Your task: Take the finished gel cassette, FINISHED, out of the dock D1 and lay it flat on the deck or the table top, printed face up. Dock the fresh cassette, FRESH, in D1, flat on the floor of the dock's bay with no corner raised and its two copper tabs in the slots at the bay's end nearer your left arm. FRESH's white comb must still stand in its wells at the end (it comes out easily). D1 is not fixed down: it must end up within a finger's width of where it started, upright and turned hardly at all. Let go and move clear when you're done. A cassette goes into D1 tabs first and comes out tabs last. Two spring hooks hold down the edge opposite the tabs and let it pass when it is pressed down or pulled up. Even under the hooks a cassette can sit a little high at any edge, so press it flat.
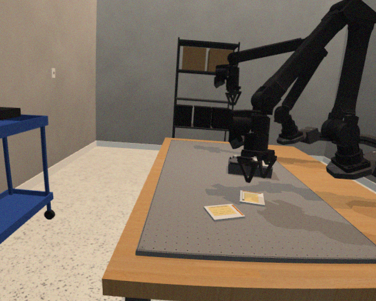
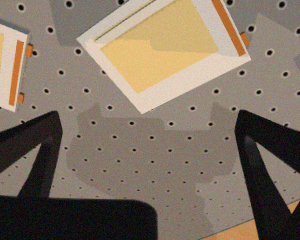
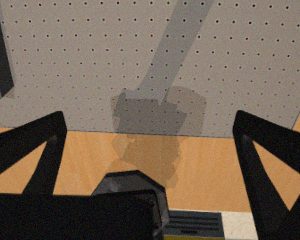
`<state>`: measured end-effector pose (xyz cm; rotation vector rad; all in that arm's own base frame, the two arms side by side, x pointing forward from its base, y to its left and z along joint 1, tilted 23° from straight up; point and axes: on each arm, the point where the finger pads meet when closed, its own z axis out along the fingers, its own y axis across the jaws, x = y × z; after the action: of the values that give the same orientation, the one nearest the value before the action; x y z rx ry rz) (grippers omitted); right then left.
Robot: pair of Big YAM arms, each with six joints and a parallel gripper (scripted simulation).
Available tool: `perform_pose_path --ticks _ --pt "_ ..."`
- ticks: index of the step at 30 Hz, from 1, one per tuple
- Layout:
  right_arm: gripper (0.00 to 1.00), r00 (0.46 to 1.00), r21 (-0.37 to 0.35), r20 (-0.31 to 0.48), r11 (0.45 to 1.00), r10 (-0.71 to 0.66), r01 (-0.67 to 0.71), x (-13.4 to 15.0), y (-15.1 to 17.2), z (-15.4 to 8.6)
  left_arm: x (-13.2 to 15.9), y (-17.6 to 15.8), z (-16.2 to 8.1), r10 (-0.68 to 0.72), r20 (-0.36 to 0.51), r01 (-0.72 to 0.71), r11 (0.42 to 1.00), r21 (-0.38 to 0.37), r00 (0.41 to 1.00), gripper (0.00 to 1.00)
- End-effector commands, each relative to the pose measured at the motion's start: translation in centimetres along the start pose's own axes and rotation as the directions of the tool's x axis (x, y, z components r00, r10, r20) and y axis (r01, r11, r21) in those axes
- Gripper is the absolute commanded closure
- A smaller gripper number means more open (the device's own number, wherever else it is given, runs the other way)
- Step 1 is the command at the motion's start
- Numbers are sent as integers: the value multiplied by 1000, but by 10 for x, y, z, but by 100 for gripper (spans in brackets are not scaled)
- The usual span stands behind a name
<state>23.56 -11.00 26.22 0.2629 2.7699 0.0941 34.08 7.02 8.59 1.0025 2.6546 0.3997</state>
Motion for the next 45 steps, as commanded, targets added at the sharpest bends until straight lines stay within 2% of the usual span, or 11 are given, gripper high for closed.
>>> perform_pose_path --ticks 1,6,8,10,16,23,25,32,40,42,45 --pt "0 999 18 45 1000 10 -11 -19 -4 -25 -17 16 -12 -178 28 179 983 -45 984 2" --pt "0 999 18 45 1000 10 -11 -19 -4 -25 -17 17 -12 -338 29 339 939 -58 941 2" --pt "0 999 18 45 1000 10 -11 -19 -4 -25 -17 17 -12 -338 29 339 939 -58 941 2" --pt "0 999 18 45 1000 10 -11 -19 -4 -25 -17 17 -12 -399 31 400 914 -63 916 2" --pt "0 999 18 45 1000 10 -11 -19 -4 -25 -16 18 -12 -572 43 573 816 -78 819 2" --pt "0 999 18 45 1000 10 -11 -19 -4 -25 -15 19 -12 -743 66 746 660 -92 666 2" --pt "0 999 18 45 1000 10 -11 -19 -4 -25 -15 19 -12 -743 66 746 660 -92 666 2" --pt "0 999 18 45 1000 10 -11 -19 -4 -25 -15 20 -12 -874 98 878 469 -97 477 2" --pt "0 999 18 45 1000 10 -11 -19 -4 -25 -14 21 -13 -963 141 971 220 -89 231 2" --pt "0 999 18 45 1000 10 -11 -19 -4 -25 -14 21 -13 -963 141 971 220 -89 231 2" --pt "0 999 18 45 1000 10 -11 -19 -4 -25 -14 22 -13 -978 158 989 123 -82 134 2"
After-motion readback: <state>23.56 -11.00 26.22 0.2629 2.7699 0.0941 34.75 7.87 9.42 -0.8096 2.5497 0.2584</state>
